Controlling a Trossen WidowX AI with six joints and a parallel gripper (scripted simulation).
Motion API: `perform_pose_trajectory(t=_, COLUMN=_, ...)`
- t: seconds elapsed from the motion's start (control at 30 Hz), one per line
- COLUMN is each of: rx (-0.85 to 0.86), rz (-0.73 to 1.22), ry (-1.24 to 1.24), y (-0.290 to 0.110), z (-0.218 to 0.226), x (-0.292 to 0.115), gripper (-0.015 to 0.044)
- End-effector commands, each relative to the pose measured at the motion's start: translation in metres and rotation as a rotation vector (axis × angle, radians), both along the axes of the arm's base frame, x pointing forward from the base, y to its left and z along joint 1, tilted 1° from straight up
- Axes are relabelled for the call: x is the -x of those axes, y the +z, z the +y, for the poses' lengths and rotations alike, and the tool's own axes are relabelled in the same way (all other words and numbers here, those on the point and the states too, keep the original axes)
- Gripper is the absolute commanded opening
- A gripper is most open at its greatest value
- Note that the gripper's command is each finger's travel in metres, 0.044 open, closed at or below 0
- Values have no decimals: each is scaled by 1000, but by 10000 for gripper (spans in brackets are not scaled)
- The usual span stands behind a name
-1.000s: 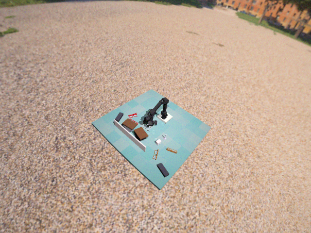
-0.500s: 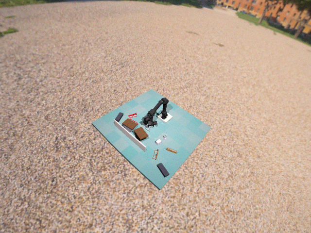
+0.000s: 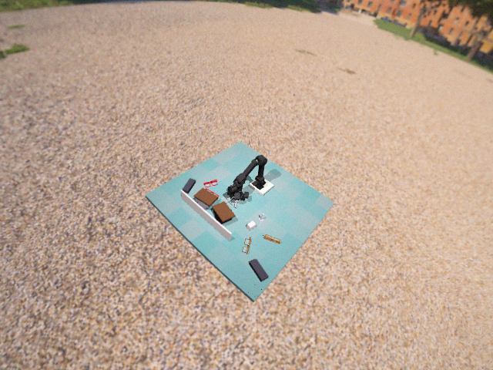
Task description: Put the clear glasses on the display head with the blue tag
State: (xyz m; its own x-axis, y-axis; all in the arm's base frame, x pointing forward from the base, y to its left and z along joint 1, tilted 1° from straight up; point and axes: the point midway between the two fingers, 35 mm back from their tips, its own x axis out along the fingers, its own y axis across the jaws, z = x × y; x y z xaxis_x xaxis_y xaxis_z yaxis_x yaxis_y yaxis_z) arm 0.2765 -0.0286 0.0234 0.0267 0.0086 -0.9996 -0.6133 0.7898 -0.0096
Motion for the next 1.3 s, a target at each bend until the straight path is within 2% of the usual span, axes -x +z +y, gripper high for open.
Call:
perform_pose_trajectory(t=0.0, rx=0, rz=0, ry=-1, y=0, z=0, x=0, gripper=13)
perform_pose_trajectory(t=0.33, rx=0, rz=0, ry=0, y=3, z=0, x=0, gripper=0)
perform_pose_trajectory(t=0.97, rx=5, rz=-6, ry=4, y=101, z=0, x=-3, gripper=0)
perform_pose_trajectory(t=1.27, rx=5, rz=-7, ry=25, y=105, z=9, x=-6, gripper=0)
